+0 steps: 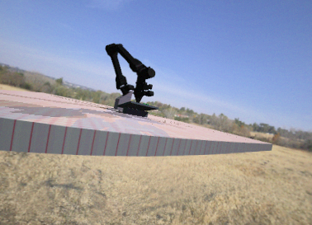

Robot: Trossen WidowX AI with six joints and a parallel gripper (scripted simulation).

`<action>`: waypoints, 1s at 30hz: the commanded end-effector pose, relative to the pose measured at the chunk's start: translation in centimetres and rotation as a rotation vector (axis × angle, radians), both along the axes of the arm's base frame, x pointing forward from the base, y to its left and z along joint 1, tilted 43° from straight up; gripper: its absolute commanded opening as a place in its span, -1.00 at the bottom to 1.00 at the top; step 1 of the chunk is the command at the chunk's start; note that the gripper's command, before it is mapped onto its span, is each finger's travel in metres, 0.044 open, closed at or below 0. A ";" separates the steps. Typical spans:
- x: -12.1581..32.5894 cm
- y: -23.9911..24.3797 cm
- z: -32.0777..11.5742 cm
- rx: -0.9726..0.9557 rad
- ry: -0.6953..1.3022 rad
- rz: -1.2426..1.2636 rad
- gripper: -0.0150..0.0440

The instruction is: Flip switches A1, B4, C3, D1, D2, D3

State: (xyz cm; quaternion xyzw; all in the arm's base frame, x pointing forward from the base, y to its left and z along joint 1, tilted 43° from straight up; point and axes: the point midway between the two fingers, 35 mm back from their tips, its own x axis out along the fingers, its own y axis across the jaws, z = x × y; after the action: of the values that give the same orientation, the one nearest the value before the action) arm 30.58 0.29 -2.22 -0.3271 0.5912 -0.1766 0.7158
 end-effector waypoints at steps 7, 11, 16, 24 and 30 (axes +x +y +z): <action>-1.7 4.0 4.4 -0.001 -0.013 0.020 -0.49; -1.8 4.1 4.6 -0.001 -0.014 0.020 -0.49; -4.8 4.3 3.5 0.001 -0.011 0.021 -0.49; -7.7 3.9 2.3 0.000 -0.011 0.022 -0.49; -6.9 1.7 0.0 0.001 -0.030 0.038 -0.49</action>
State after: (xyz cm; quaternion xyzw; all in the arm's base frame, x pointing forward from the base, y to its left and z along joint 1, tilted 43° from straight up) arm 23.75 2.87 -1.47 -0.3282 0.5760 -0.1673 0.7298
